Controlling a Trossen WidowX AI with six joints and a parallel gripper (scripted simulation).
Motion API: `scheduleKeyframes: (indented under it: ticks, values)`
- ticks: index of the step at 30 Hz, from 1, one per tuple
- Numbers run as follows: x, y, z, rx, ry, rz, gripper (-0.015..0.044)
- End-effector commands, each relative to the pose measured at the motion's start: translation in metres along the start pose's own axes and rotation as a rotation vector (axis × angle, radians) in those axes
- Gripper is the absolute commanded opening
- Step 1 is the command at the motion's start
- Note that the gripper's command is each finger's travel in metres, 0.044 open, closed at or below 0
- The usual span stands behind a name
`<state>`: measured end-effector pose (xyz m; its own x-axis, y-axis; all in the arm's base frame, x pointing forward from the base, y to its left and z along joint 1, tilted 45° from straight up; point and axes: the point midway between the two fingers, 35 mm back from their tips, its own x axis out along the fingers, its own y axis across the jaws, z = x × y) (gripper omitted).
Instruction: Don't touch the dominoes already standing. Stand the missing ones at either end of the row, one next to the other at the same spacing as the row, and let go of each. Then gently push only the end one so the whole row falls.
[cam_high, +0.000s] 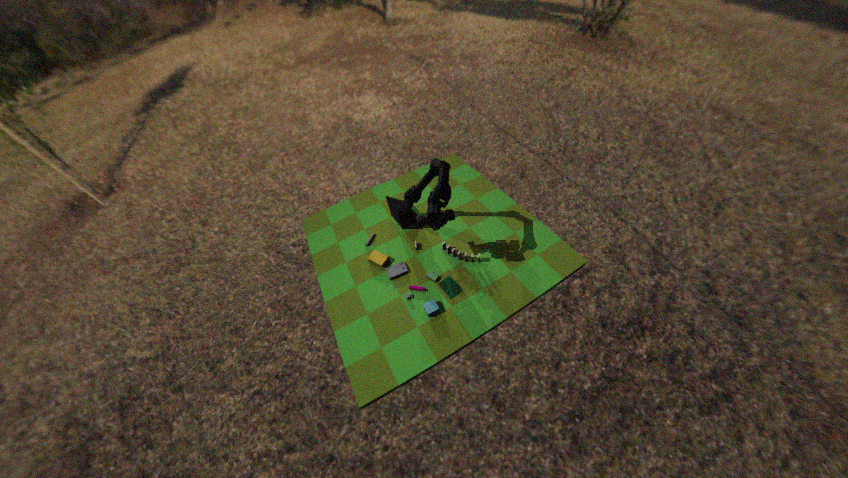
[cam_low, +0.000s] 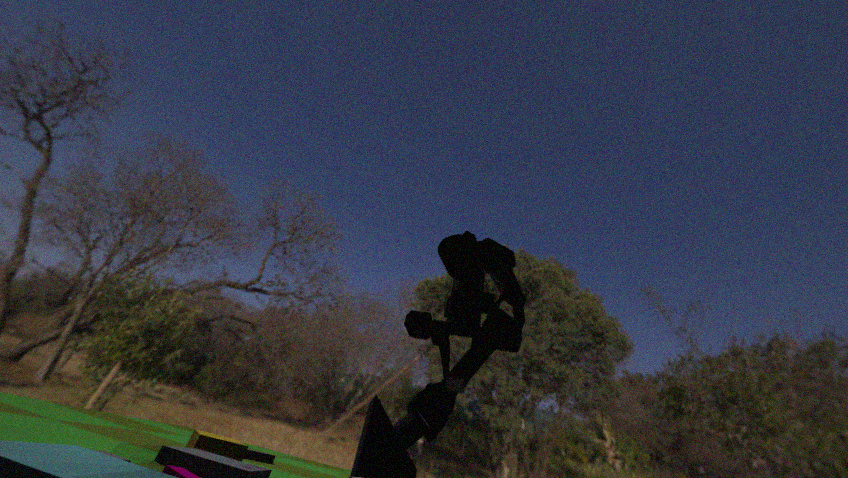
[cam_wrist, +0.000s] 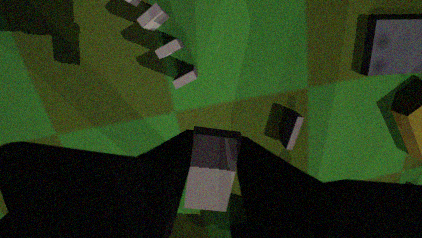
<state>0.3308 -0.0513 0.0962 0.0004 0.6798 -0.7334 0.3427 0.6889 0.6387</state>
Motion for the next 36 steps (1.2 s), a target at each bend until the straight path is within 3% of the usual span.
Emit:
scheduleKeyframes:
  ticks: [1,8,15,36]
  values:
    - [-0.001,0.056,-0.026,-0.031,0.002,0.005,0.0107]
    - [0.0,0.127,-0.077,-0.079,0.016,0.027,0.0107]
    - [0.002,0.126,-0.077,-0.084,0.011,0.013,0.0107]
    - [0.051,0.102,-0.069,-0.223,-0.276,-0.358,0.0107]
